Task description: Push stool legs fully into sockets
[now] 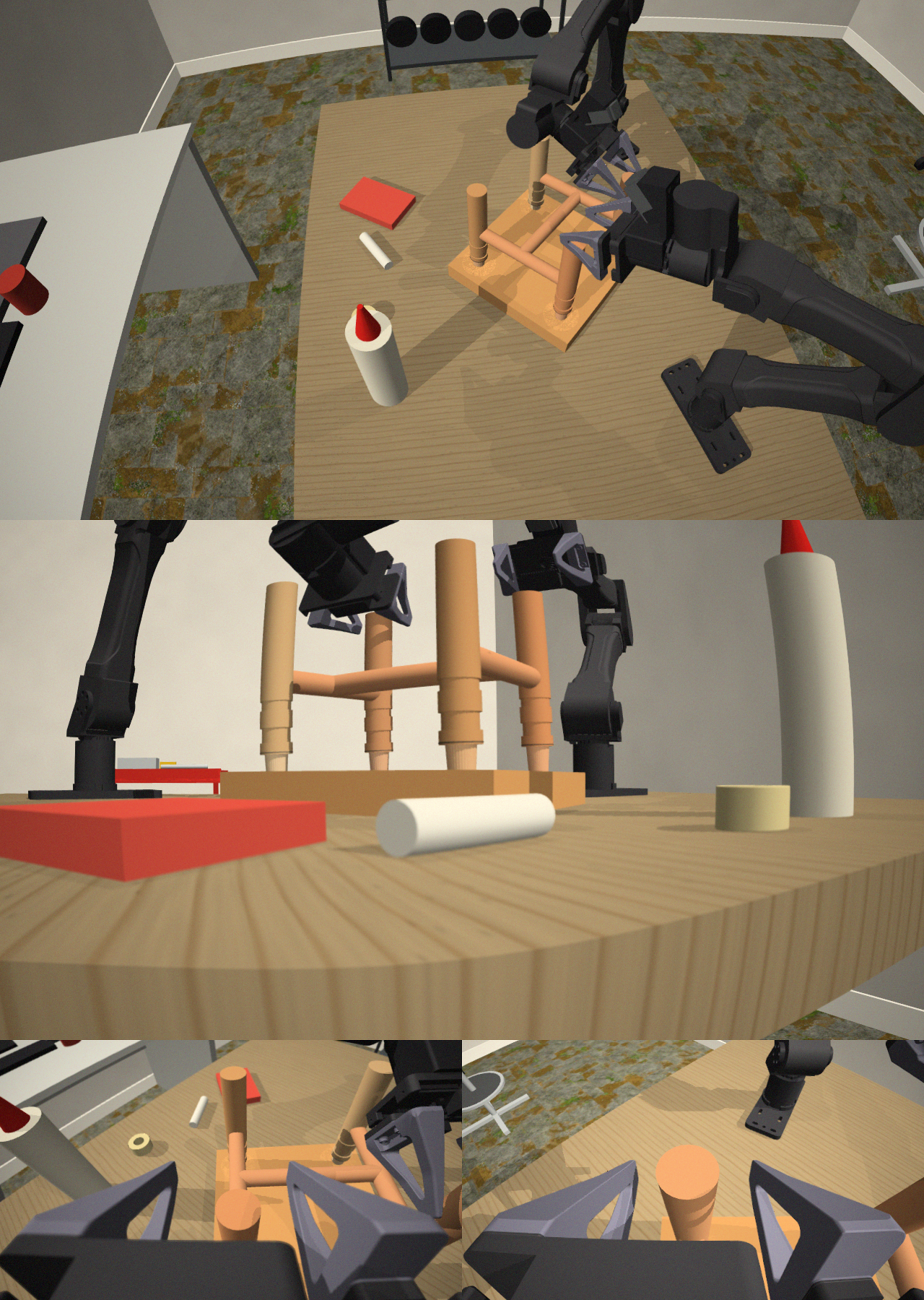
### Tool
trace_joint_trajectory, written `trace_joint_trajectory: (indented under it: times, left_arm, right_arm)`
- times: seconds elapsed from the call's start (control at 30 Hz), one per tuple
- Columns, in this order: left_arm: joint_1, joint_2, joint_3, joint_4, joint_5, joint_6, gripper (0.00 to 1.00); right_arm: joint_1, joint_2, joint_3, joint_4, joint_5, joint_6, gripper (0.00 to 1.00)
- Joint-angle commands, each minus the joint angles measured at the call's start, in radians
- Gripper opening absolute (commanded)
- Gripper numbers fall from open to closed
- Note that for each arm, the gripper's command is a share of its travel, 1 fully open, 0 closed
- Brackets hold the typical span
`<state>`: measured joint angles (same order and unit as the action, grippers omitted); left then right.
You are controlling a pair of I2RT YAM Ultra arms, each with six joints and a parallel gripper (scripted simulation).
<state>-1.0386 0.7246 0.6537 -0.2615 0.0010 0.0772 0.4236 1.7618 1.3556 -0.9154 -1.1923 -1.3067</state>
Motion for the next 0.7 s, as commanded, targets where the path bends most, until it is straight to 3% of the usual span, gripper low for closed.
trace_joint_trajectory:
  times: [0.0, 0.1, 0.37, 0.67]
  left_arm:
    - [0.000, -0.025, 0.032, 0.003, -0.007, 0.003, 0.69]
    - [0.000, -0.025, 0.032, 0.003, -0.007, 0.003, 0.69]
    - [0.000, -0.025, 0.032, 0.003, -0.007, 0.003, 0.69]
    - [0.000, -0.025, 0.032, 0.003, -0.007, 0.003, 0.69]
  right_arm:
    - [-0.008, -0.034, 0.043, -0.025, -0.022, -0.004, 0.69]
    - [-0.008, -0.012, 0.034, -0.026, -0.022, -0.003, 0.69]
    - [-0.006, -0.022, 0.158, -0.184, -0.020, 0.026, 0.69]
    - [-0.013, -0.033, 0.181, -0.189, -0.020, -0.012, 0.69]
